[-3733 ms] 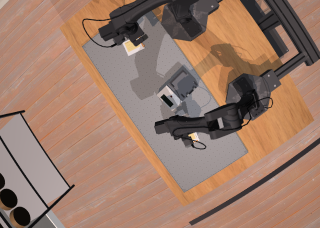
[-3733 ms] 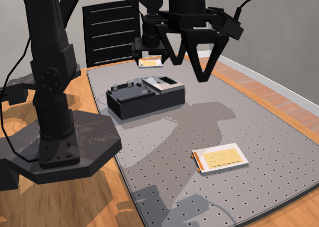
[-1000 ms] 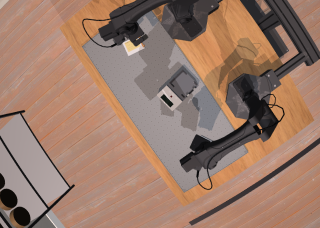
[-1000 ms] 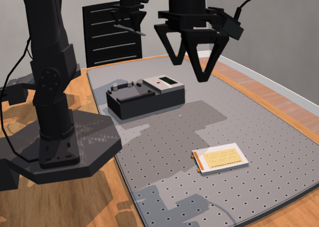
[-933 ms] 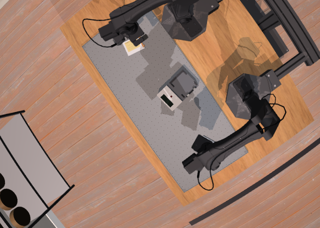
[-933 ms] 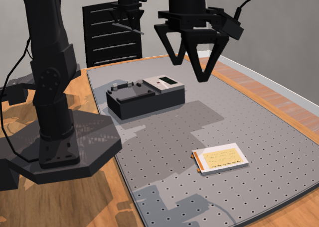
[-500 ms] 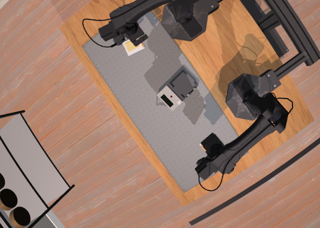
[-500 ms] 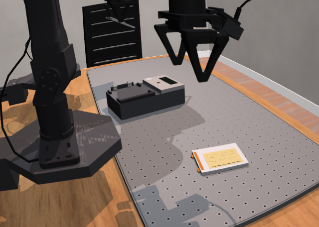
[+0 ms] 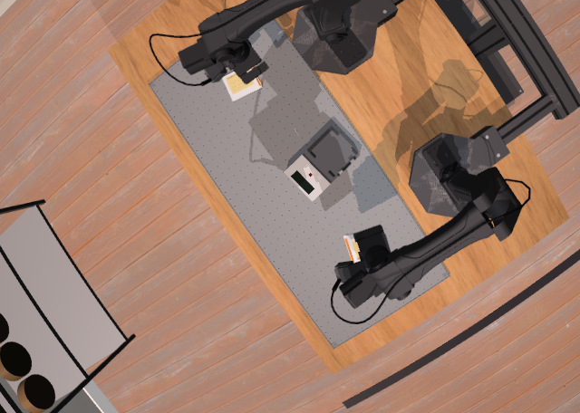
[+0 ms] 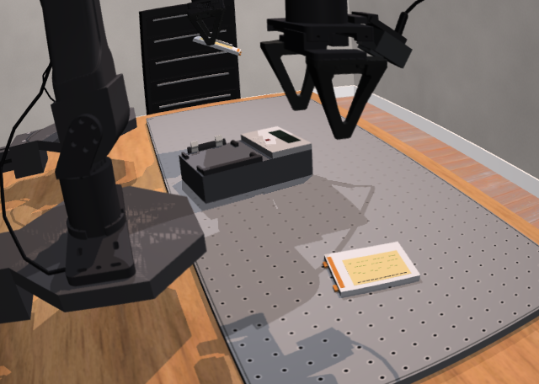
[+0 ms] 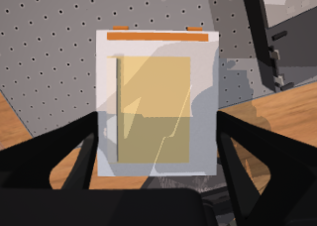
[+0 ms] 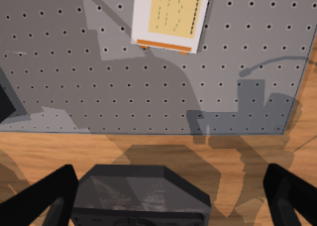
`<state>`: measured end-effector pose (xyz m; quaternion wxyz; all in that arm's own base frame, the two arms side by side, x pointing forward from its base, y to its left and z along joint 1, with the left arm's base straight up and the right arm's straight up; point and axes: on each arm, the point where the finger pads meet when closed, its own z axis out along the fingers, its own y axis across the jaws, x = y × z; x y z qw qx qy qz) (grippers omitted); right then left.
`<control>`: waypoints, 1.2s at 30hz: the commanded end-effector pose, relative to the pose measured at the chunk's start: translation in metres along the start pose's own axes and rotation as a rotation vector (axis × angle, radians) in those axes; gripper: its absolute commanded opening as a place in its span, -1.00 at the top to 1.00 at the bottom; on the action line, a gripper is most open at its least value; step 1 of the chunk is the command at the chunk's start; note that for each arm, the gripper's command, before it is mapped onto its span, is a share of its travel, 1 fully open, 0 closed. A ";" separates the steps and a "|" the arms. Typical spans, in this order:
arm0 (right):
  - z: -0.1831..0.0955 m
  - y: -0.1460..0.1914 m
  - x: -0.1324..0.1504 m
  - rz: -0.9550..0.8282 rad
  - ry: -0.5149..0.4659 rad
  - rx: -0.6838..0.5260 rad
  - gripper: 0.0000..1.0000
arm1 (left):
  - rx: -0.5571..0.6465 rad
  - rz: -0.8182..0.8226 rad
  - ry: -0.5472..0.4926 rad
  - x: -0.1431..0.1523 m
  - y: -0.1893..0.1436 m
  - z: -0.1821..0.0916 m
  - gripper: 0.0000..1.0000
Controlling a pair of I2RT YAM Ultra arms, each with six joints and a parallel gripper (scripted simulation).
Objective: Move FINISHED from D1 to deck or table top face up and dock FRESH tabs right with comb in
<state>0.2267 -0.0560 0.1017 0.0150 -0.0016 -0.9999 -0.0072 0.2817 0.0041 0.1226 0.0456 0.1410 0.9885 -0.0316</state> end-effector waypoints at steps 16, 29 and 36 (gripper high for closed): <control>-0.011 -0.006 -0.006 0.009 -0.029 0.014 -1.00 | 0.018 0.103 -0.114 -0.035 -0.040 0.022 1.00; -0.011 -0.006 -0.006 0.009 -0.029 0.014 -1.00 | 0.007 0.044 -0.085 -0.031 -0.039 0.036 1.00; -0.011 -0.006 -0.006 0.009 -0.029 0.014 -1.00 | 0.007 0.044 -0.085 -0.031 -0.039 0.036 1.00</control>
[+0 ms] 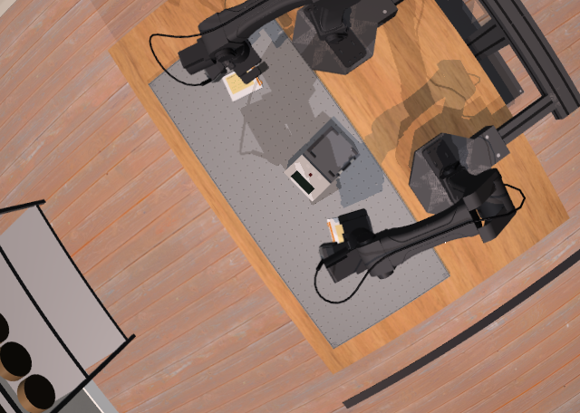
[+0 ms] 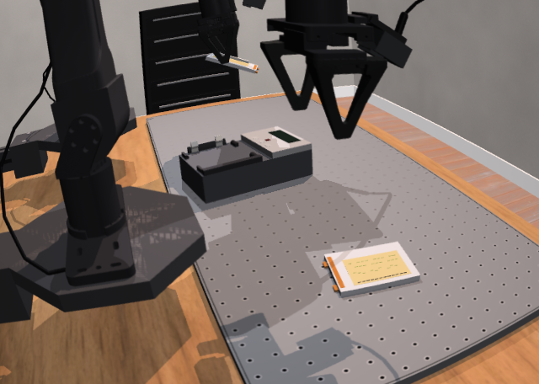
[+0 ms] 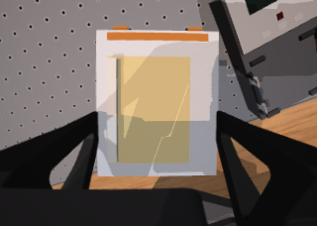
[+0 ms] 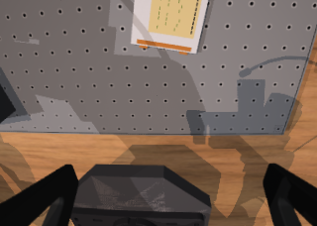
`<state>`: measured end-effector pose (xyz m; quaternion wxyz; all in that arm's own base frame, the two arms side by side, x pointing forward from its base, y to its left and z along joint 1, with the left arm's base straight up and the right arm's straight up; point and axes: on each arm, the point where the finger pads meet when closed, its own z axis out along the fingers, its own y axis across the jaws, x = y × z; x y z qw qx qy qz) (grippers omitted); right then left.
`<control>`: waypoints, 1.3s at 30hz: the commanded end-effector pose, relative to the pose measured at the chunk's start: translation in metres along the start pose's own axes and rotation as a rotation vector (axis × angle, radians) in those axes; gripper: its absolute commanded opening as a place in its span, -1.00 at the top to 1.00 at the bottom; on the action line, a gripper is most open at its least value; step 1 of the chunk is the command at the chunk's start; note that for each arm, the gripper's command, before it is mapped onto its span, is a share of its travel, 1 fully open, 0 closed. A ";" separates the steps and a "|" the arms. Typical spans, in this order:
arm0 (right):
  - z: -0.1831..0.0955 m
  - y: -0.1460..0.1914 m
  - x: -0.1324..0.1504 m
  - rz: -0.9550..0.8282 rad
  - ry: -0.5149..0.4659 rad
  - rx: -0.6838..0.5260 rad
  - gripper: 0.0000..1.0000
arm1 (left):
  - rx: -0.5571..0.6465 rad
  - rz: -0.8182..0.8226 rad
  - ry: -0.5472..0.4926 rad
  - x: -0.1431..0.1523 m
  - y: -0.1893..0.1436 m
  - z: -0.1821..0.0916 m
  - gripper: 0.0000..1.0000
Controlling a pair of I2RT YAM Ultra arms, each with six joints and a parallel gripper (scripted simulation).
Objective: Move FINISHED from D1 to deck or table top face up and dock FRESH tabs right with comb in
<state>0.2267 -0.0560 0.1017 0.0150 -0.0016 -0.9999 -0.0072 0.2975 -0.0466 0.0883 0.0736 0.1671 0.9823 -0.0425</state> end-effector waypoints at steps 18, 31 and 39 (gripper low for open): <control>-0.011 -0.006 -0.006 0.009 -0.029 0.014 -1.00 | -0.017 -0.007 -0.032 0.003 0.015 -0.015 1.00; -0.011 -0.006 -0.006 0.009 -0.029 0.014 -1.00 | -0.018 0.008 -0.049 0.004 0.013 -0.026 1.00; -0.011 -0.006 -0.006 0.009 -0.029 0.014 -1.00 | 0.013 0.102 -0.062 0.000 0.000 -0.020 1.00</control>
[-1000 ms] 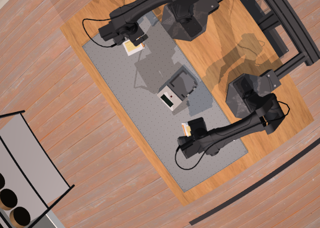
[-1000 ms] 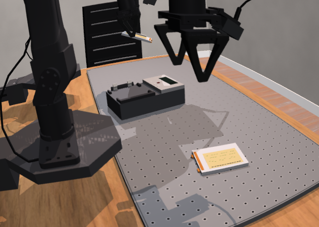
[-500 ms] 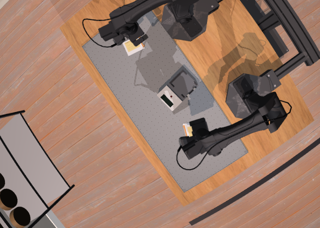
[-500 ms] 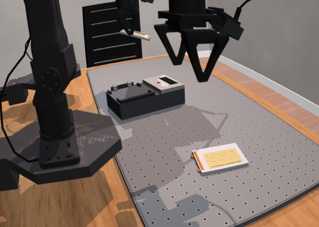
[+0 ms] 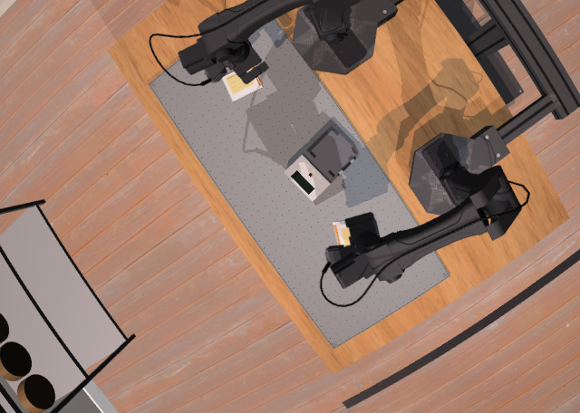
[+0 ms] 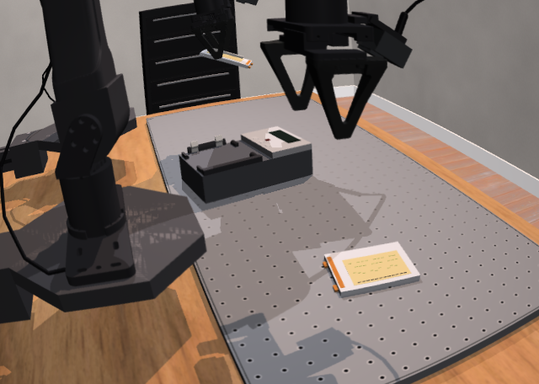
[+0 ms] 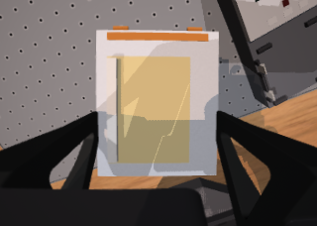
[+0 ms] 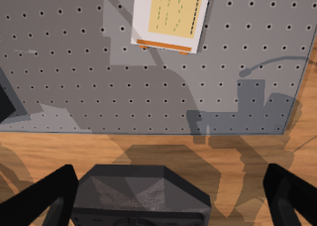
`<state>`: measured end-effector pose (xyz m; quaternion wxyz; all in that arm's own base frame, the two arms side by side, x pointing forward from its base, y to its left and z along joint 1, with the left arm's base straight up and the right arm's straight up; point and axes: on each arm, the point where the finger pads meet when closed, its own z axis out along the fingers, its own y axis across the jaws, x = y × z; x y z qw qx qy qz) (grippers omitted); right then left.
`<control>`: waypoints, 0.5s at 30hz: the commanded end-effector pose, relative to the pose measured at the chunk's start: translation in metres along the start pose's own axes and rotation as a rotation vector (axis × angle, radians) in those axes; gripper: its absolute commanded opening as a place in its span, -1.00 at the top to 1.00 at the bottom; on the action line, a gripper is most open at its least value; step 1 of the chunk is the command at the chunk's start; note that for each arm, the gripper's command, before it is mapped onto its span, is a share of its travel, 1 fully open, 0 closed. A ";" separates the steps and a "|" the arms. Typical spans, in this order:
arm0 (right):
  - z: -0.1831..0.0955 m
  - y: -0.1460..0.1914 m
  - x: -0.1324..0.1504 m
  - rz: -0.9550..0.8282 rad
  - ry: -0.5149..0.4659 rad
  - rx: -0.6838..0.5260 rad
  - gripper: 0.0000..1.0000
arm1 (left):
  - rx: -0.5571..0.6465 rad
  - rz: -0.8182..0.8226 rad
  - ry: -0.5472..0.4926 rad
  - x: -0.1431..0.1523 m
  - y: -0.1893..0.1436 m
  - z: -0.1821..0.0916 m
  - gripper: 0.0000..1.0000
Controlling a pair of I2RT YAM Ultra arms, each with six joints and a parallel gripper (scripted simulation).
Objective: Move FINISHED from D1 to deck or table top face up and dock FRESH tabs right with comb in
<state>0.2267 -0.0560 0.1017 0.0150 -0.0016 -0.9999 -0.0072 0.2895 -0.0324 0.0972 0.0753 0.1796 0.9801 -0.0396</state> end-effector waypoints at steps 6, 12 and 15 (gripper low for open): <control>-0.011 -0.006 -0.006 0.009 -0.029 0.014 -1.00 | 0.077 0.264 -0.091 -0.017 -0.036 0.004 1.00; -0.011 -0.006 -0.006 0.009 -0.029 0.014 -1.00 | 0.117 0.388 -0.119 -0.020 -0.054 0.012 1.00; -0.011 -0.006 -0.006 0.009 -0.029 0.014 -1.00 | 0.147 0.481 -0.140 -0.022 -0.068 0.018 1.00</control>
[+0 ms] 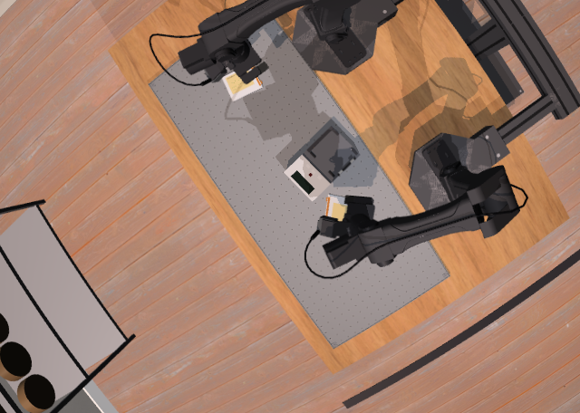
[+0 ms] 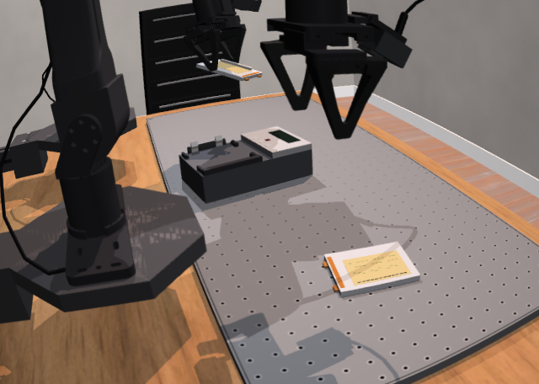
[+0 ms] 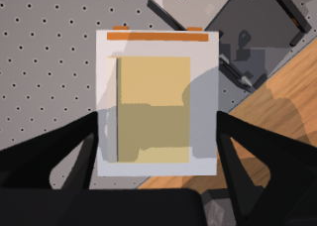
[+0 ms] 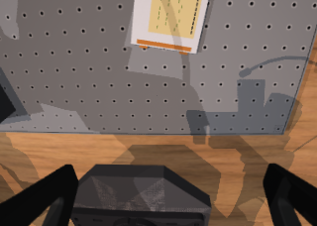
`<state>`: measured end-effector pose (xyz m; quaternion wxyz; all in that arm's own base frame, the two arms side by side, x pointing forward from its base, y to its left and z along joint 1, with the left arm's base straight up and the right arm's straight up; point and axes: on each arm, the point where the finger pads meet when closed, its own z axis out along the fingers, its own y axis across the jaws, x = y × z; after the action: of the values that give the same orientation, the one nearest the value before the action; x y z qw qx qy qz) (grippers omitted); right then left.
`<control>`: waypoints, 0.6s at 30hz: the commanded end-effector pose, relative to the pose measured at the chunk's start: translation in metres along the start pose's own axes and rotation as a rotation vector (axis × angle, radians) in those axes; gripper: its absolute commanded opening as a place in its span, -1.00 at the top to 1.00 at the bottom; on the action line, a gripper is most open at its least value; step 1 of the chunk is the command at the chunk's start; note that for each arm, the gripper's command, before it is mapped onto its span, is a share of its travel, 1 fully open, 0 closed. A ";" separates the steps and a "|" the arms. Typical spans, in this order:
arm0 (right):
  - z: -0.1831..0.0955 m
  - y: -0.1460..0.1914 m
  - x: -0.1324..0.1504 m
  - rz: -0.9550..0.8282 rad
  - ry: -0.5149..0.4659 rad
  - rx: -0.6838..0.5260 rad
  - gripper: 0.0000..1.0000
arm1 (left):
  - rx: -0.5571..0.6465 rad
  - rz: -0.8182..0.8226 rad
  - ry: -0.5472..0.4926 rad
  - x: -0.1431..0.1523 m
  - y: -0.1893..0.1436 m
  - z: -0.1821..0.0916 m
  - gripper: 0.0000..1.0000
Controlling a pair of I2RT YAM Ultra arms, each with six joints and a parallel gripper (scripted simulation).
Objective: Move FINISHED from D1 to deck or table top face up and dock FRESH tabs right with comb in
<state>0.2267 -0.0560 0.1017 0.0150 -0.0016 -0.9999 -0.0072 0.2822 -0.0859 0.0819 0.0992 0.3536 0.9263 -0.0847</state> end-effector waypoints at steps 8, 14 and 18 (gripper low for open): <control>-0.011 -0.006 -0.006 0.009 -0.029 0.014 -1.00 | 0.039 0.194 -0.117 -0.029 -0.030 0.015 1.00; -0.011 -0.006 -0.006 0.009 -0.029 0.014 -1.00 | 0.039 0.194 -0.117 -0.035 -0.040 0.022 1.00; -0.011 -0.006 -0.006 0.009 -0.029 0.014 -1.00 | 0.039 0.194 -0.117 -0.041 -0.050 0.029 1.00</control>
<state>0.2267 -0.0560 0.1017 0.0150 -0.0016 -0.9999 -0.0072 0.2769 -0.1435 0.0697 0.1404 0.4440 0.8779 -0.1119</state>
